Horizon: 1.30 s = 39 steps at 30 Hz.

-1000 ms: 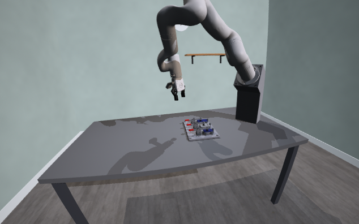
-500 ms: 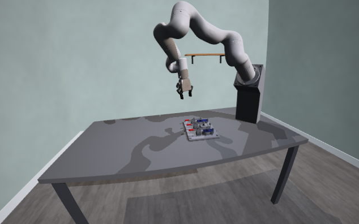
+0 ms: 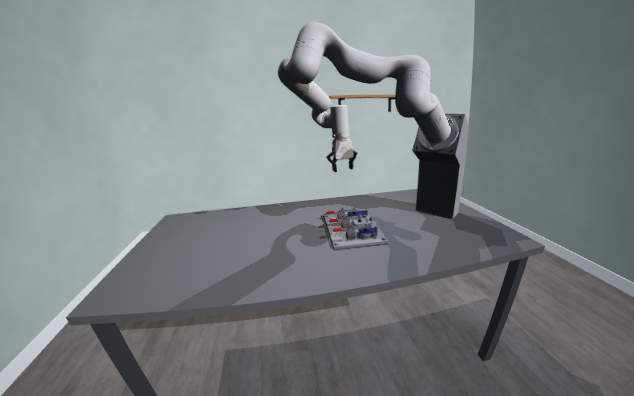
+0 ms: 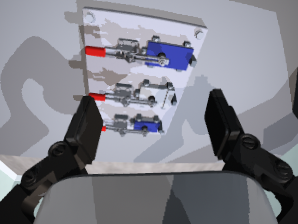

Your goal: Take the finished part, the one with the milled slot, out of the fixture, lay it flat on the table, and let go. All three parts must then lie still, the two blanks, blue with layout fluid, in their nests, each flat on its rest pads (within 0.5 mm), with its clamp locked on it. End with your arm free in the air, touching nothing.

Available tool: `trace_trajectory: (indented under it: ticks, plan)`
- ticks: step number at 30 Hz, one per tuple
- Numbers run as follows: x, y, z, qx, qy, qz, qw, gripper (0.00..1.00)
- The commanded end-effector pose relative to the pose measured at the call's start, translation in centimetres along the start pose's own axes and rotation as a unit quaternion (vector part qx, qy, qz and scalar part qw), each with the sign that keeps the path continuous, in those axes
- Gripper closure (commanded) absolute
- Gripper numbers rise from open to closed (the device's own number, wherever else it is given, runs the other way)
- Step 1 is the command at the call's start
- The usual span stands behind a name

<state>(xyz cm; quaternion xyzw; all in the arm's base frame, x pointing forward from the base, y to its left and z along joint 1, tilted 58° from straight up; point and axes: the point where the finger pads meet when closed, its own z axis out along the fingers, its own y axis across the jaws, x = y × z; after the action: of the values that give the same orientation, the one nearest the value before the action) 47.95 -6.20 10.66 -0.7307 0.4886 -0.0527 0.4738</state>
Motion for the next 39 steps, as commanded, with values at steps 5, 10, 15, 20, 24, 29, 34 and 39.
trace_trajectory:
  ticks: [5, 10, 15, 20, 24, 29, 34, 39]
  plan:
    - [2.4, 5.5, 0.6, 0.015, 0.010, 0.073, 0.997, 0.00]
    - [2.7, 6.6, 0.7, 0.018, 0.013, 0.088, 0.996, 0.00]
    - [2.7, 6.6, 0.7, 0.018, 0.013, 0.088, 0.996, 0.00]
    - [2.7, 6.7, 0.7, 0.018, 0.013, 0.088, 0.996, 0.00]
    - [2.7, 6.7, 0.7, 0.018, 0.013, 0.088, 0.996, 0.00]
    - [2.7, 6.6, 0.7, 0.018, 0.013, 0.088, 0.996, 0.00]
    - [2.7, 6.6, 0.7, 0.018, 0.013, 0.088, 0.996, 0.00]
    - [2.7, 6.6, 0.7, 0.018, 0.013, 0.088, 0.996, 0.00]
